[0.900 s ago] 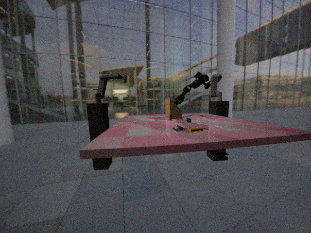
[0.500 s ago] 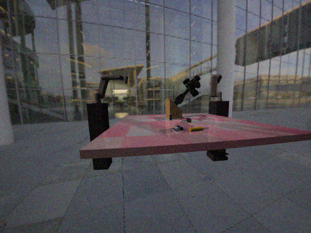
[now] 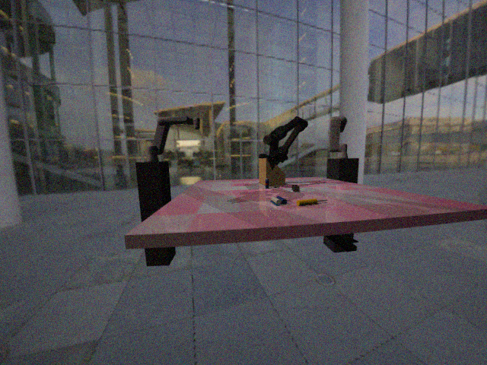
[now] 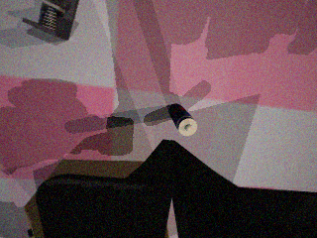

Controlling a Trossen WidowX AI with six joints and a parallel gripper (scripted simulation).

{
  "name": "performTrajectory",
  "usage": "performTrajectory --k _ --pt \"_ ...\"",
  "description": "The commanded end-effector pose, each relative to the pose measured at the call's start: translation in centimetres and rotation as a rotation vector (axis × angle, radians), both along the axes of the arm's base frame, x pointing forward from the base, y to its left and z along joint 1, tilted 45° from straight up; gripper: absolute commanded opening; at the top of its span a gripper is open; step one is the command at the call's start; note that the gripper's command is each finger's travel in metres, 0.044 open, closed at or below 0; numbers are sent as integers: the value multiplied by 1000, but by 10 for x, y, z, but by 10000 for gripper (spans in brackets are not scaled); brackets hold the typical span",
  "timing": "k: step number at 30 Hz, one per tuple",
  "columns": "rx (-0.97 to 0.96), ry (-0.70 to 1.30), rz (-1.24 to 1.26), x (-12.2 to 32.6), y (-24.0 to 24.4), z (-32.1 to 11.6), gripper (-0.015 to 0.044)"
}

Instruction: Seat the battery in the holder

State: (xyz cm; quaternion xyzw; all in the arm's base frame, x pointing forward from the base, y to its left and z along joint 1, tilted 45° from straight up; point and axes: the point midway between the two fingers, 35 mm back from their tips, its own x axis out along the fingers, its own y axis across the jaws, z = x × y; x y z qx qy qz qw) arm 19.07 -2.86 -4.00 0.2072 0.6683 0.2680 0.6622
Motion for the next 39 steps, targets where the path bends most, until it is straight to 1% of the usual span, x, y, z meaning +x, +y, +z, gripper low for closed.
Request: performTrajectory --k 1,5,13,16,39 --pt "89 42 -9 -9 6 0 0" --pt "87 42 -10 -8 9 -5 0" --pt "86 43 -12 -12 54 -50 0" --pt "93 42 -9 -14 63 -57 0" --pt "86 40 -10 -10 38 -80 0"
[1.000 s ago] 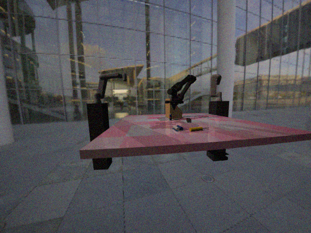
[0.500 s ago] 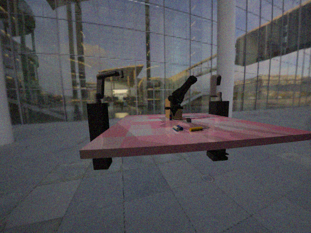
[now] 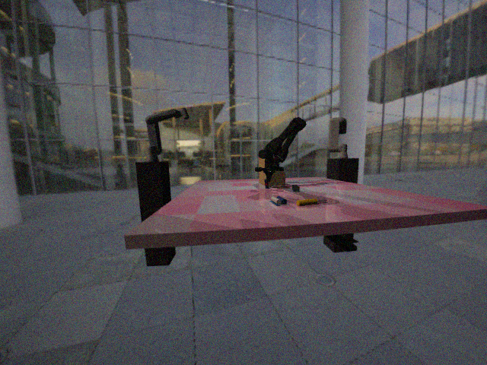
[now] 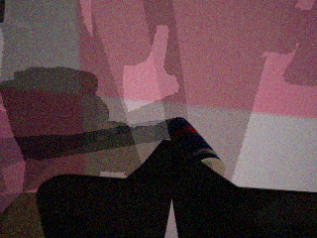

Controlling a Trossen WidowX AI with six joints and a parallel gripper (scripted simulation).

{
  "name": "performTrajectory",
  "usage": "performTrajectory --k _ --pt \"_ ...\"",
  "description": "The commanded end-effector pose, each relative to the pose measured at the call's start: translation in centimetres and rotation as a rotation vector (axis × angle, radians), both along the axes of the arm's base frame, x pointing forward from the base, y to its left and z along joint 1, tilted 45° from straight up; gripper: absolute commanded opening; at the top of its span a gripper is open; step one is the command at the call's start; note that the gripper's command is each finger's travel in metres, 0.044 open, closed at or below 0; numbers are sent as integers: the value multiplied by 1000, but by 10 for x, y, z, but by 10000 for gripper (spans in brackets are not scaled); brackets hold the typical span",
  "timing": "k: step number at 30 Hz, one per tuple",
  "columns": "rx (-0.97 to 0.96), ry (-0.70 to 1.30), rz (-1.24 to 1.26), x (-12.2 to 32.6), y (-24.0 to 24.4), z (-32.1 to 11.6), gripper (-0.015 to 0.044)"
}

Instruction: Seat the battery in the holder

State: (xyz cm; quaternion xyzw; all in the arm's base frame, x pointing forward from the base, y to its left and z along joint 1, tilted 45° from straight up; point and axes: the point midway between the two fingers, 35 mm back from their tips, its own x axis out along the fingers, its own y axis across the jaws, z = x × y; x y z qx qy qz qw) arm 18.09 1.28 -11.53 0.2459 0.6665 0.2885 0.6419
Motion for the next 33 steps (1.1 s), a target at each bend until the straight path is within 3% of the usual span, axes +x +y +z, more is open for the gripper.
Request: performTrajectory --k 1,24,33 --pt "-2 3 4 0 -4 -5 0" --pt "0 2 6 -1 -27 -29 0" --pt "-4 3 5 4 -79 23 0"
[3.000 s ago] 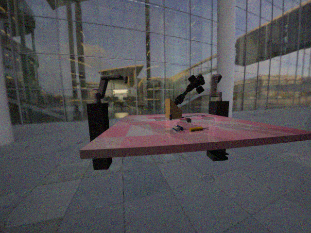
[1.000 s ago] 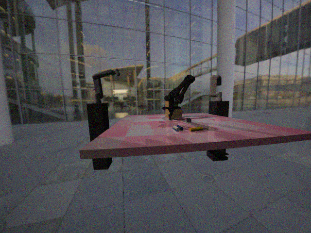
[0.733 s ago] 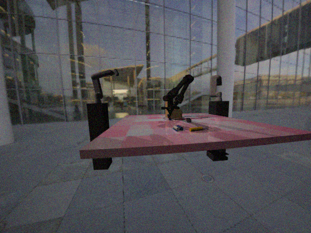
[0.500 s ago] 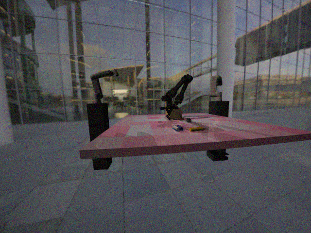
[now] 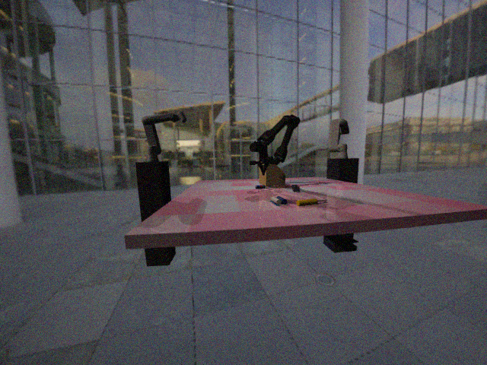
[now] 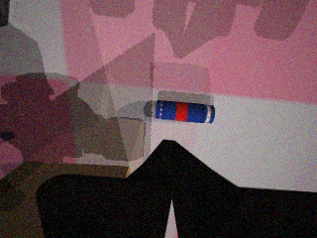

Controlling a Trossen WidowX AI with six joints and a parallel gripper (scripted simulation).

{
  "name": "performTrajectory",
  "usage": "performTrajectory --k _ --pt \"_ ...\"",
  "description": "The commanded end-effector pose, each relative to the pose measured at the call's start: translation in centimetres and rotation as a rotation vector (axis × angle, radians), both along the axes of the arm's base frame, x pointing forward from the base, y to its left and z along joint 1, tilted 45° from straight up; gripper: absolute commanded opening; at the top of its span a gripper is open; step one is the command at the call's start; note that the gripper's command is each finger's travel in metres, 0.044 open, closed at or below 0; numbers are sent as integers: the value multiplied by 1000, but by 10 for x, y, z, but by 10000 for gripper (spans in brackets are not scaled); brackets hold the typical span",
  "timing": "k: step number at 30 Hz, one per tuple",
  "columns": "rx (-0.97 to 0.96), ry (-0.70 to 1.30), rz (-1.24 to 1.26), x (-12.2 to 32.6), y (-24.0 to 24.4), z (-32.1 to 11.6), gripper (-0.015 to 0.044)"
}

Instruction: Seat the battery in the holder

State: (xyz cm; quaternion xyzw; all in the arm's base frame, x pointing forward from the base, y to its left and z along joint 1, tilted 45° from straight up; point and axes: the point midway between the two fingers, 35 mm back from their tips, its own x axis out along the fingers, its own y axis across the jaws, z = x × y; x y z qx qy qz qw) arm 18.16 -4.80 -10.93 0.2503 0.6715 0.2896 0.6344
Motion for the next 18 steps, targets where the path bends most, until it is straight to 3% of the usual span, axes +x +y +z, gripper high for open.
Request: performTrajectory --k 1,13,18 --pt "-12 -15 3 3 -22 21 0" --pt "-8 -12 -2 3 -22 21 0" --pt "-30 212 -228 4 -16 7 131"
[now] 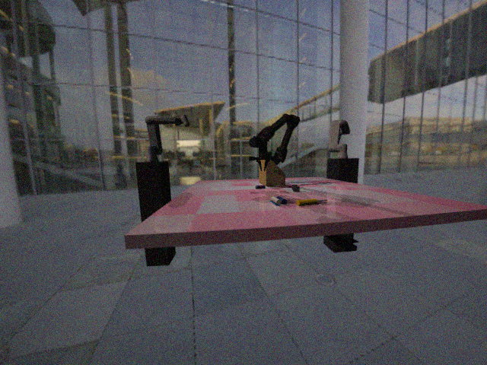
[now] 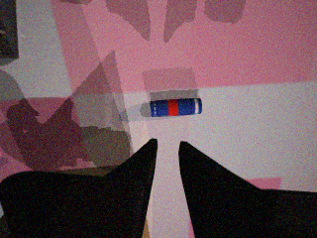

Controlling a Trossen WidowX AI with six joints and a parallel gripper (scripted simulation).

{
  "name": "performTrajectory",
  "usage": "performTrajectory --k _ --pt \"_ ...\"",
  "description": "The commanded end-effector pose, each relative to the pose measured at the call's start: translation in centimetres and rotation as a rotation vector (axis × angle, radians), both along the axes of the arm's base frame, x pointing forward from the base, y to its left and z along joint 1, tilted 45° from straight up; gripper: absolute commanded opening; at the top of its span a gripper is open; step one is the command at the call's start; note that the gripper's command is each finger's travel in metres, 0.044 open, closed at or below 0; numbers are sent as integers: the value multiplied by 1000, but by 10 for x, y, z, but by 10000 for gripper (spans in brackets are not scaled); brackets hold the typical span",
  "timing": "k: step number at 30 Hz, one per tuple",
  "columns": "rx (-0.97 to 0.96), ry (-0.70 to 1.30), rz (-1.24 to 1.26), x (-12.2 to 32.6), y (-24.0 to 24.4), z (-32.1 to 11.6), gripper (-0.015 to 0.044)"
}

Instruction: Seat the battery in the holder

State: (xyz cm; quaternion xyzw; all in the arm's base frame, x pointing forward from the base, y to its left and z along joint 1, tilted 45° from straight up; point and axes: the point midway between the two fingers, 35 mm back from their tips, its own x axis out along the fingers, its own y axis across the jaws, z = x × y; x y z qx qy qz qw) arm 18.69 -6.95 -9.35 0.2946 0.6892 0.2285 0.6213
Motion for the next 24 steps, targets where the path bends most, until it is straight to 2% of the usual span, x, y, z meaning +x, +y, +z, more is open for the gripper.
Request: performTrajectory --k 1,4,13,24 --pt "-5 178 -176 -2 7 -12 157" --pt "-22 370 -375 -2 12 -24 233" --pt "-70 934 -961 -5 30 -56 233" --pt "-73 975 -1004 -5 31 -58 233"
